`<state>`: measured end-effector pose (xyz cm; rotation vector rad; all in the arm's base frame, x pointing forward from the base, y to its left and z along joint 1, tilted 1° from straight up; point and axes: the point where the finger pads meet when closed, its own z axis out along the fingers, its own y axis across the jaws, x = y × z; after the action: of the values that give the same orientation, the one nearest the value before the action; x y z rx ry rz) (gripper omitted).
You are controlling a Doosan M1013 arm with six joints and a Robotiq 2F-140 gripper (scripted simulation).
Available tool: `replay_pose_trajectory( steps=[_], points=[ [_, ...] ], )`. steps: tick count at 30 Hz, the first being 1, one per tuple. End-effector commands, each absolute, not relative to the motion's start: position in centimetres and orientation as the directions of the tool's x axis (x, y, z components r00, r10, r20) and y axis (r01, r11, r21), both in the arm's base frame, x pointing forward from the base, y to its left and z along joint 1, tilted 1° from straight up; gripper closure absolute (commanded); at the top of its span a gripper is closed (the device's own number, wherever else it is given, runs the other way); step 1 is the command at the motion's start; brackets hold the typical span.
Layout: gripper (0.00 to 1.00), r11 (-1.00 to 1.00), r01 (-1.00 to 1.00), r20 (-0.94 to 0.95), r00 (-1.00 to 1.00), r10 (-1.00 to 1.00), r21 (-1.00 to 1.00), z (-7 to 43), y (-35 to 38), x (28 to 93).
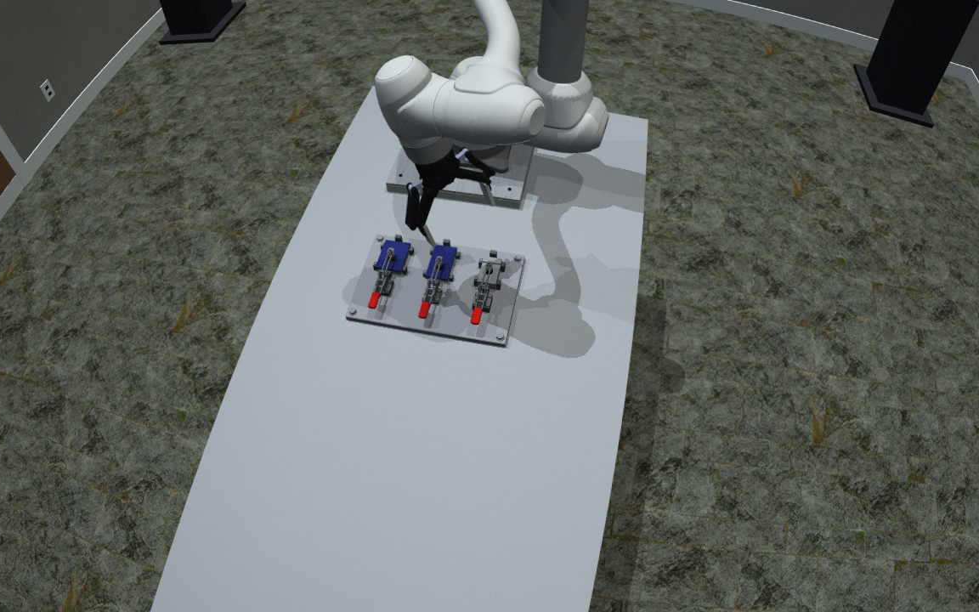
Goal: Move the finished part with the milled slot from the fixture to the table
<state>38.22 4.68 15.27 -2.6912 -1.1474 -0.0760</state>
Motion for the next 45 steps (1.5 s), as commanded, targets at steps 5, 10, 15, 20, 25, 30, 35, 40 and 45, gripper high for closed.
replay_pose_trajectory(
  steps=[5, 10, 15, 20, 25, 30, 35, 40, 45],
  points=[
    [0.00, -0.736, 0.656, 0.094, 0.754, 0.651, -0.169, 15.5, 5.2, 38.3],
    [0.00, -0.736, 0.656, 0.094, 0.754, 0.651, -0.169, 15.5, 5.2, 38.3],
    [0.00, -0.821, 0.552, 0.051, 0.833, 0.551, -0.148, 16.0, 6.2, 38.4],
    [0.00, -0.821, 0.552, 0.051, 0.833, 0.551, -0.148, 16.0, 6.2, 38.4],
    [0.00, -0.821, 0.552, 0.051, 0.833, 0.551, -0.148, 16.0, 6.2, 38.4],
    [0.00, -0.821, 0.552, 0.051, 0.833, 0.551, -0.148, 16.0, 6.2, 38.4],
    [0.00, -0.888, 0.444, 0.021, 0.895, 0.445, -0.120, 16.5, 7.1, 38.5],
    [0.00, -0.888, 0.444, 0.021, 0.895, 0.445, -0.120, 16.5, 7.1, 38.5],
    [0.00, -0.888, 0.444, 0.021, 0.895, 0.445, -0.120, 16.5, 7.1, 38.5]
  ],
)
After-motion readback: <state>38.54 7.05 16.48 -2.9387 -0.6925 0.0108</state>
